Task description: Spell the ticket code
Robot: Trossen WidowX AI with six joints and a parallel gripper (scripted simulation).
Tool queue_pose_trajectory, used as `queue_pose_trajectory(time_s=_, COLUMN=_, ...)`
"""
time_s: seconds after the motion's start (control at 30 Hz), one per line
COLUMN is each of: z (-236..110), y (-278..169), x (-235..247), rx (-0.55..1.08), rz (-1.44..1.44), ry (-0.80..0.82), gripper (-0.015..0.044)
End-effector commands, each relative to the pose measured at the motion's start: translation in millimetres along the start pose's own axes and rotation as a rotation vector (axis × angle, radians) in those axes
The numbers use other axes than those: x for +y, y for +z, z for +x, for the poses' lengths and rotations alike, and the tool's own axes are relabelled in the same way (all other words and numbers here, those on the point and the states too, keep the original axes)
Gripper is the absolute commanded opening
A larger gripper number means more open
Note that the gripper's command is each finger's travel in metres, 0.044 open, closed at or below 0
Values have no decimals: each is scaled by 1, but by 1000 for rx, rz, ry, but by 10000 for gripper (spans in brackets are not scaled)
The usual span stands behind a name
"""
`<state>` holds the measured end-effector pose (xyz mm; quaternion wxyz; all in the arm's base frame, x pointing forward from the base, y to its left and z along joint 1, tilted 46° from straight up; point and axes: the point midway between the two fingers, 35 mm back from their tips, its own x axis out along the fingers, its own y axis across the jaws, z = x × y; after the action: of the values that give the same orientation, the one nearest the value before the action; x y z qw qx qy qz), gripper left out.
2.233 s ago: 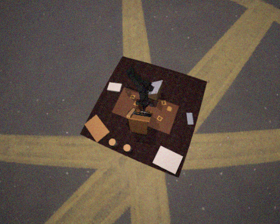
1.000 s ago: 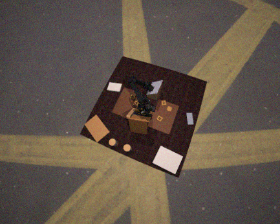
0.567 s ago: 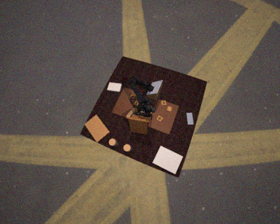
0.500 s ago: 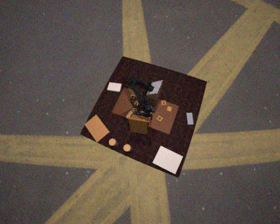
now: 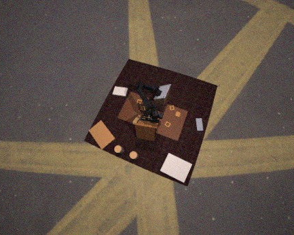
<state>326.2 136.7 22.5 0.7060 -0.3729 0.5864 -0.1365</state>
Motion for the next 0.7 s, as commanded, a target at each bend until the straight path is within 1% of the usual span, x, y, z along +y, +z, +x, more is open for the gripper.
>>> queue_pose_trajectory(time_s=0.0, z=2, y=2, x=-1, rx=-1, rz=-3, ry=-4, gripper=0)
queue_pose_trajectory(time_s=0.67, z=10, y=9, x=-1, rx=-1, rz=-2, ry=-4, gripper=0)
